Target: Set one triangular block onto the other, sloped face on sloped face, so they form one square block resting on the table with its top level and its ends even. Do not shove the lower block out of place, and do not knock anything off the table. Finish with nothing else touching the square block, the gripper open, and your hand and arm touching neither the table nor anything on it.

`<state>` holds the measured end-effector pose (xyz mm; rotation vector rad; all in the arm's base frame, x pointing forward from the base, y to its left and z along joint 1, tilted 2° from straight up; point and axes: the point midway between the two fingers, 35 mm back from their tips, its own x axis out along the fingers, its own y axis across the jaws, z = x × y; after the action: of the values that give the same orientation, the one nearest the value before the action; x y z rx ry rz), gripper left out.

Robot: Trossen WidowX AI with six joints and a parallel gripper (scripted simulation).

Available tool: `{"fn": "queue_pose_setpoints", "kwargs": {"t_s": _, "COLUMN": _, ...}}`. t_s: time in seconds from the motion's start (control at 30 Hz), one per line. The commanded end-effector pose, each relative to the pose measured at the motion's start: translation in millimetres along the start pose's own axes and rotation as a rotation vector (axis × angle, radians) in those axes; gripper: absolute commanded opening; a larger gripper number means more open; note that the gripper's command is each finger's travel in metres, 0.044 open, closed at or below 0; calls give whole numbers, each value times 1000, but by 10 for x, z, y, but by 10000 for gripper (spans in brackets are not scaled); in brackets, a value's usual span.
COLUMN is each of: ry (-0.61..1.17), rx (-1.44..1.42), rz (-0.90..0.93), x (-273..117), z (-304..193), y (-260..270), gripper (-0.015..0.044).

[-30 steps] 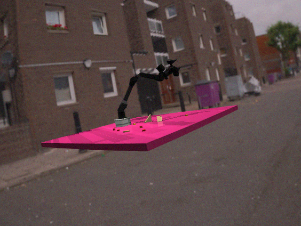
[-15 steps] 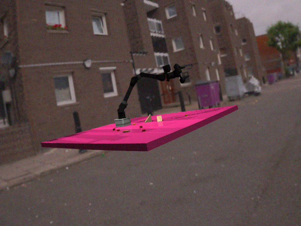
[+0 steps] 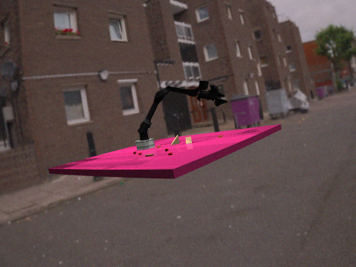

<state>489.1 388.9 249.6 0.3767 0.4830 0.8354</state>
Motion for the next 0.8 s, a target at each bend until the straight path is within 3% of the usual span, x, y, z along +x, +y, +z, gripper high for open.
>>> {"fn": "queue_pose_setpoints", "kwargs": {"t_s": 0.0, "ry": 185, "rx": -253, "rz": -95, "x": -71, "z": -310, "y": -691, "gripper": 440}}
{"fn": "queue_pose_setpoints", "kwargs": {"t_s": 0.4, "ry": 515, "rx": -652, "rz": -87, "x": -553, "z": -731, "y": -1596, "gripper": 440}}
{"fn": "queue_pose_setpoints", "kwargs": {"t_s": 0.77, "ry": 778, "rx": -940, "rz": 123, "x": -1207, "z": -1119, "y": -2170, "gripper": 440}}
